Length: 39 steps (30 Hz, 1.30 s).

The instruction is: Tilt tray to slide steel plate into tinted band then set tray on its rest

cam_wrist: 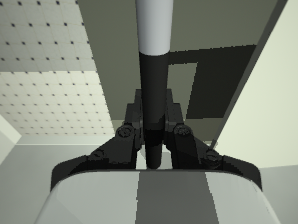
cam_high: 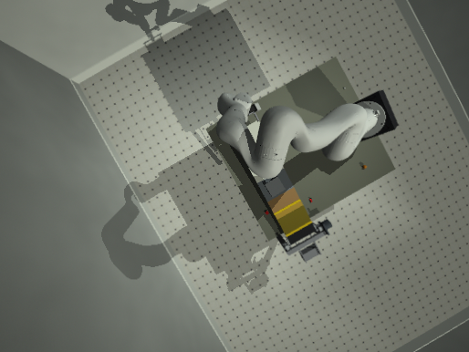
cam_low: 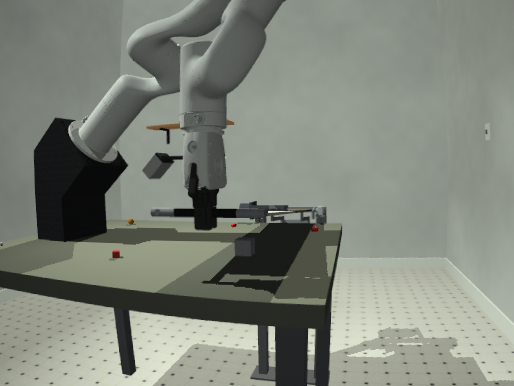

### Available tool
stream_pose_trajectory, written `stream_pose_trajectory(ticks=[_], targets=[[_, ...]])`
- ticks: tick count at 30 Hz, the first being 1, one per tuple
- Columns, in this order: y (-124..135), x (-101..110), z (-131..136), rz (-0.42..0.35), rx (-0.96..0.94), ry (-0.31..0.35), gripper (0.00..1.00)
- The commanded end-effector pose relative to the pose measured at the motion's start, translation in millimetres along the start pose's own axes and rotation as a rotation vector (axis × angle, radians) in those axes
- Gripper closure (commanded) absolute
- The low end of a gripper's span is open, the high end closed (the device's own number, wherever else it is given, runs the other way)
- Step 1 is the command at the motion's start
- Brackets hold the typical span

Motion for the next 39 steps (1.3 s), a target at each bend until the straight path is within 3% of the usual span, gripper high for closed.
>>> stream_pose_trajectory(ticks=[1, 13, 18, 24, 30, 35, 39], targets=[[0, 2, 0, -0.001, 0.0, 0.0, 1.0], [0, 4, 0, -0.001, 0.0, 0.0, 1.0], [1, 46, 5, -0.001, 0.0, 0.0, 1.0], [0, 1, 0, -0.001, 0.0, 0.0, 1.0], [0, 1, 0, -0.001, 0.0, 0.0, 1.0], [1, 45, 5, -0.001, 0.0, 0.0, 1.0], [1, 10, 1, -0.001, 0.0, 0.0, 1.0]])
Point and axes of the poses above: the point where the finger pads meet when closed, its own x axis back along the fingers, its own z axis across the jaws, y = z × x, the point moved 10 cm from there along x, back along the fingers, and after that the axes turned 6 degrees about x, right-handed, at the moved point
